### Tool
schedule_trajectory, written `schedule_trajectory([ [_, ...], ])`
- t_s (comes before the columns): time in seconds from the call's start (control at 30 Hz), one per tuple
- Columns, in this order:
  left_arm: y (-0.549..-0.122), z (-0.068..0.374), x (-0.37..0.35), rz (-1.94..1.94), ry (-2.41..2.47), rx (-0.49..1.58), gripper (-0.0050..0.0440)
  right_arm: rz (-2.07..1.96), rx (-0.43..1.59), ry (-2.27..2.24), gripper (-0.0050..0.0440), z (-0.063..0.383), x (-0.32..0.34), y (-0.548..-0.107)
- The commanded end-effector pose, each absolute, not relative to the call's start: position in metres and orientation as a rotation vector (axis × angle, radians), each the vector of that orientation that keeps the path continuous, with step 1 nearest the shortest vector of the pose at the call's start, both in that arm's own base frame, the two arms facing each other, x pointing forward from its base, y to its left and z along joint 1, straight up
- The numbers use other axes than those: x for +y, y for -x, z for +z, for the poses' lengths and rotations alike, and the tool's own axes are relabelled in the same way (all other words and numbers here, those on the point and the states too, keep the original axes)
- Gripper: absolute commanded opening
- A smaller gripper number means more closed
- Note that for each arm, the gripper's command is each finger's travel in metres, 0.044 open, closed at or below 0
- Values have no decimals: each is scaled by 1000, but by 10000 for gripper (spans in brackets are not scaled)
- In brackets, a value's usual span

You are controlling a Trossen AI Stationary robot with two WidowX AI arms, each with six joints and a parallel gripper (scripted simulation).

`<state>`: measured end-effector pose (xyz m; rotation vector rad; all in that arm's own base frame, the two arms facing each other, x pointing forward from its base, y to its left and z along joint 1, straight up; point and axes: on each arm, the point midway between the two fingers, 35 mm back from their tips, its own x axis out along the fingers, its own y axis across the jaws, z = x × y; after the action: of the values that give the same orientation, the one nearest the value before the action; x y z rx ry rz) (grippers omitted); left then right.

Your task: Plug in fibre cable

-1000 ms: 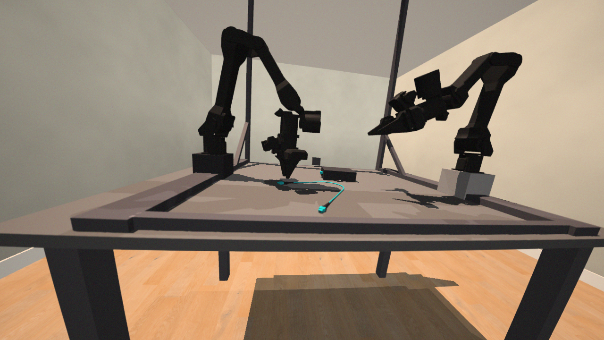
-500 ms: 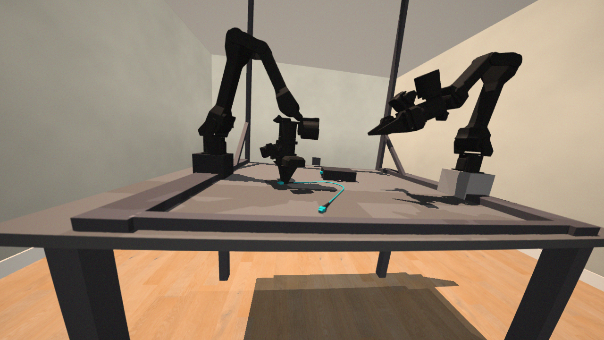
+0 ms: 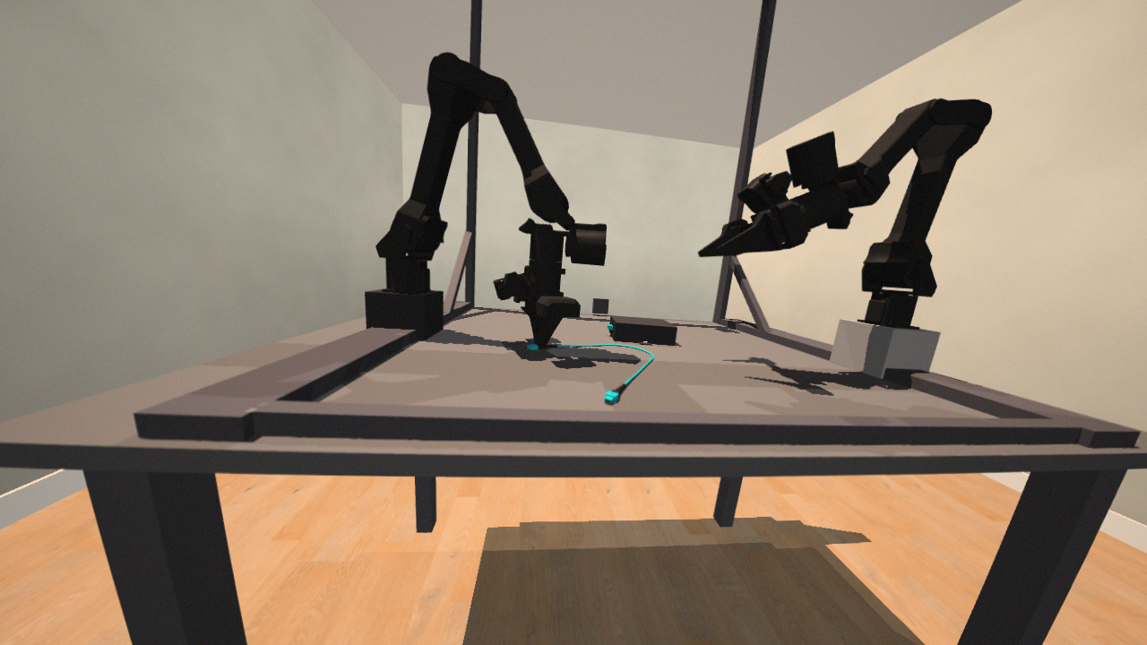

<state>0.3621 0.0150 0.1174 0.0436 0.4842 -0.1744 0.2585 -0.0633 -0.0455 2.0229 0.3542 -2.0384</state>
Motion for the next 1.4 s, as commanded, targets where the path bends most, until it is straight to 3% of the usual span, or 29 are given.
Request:
schedule_trajectory([
  [0.0,-363,124,15,-173,-49,465,440,-2023,344,-2040,46,-42,-64,-262],
  [0.23,-363,124,15,-173,-49,465,440,-2023,344,-2040,0,-42,-64,-262],
  [0.43,-363,124,15,-173,-49,465,440,-2022,342,-2042,0,-40,-65,-261],
  [0.67,-363,124,15,-173,-49,465,440,-2002,334,-2055,0,1,-66,-266],
  [0.97,-366,123,15,-223,-75,481,440,-2024,348,-2043,0,-7,-43,-276],
  [1.37,-358,125,6,-679,-216,447,440,-2024,352,-2045,0,-20,66,-335],
])
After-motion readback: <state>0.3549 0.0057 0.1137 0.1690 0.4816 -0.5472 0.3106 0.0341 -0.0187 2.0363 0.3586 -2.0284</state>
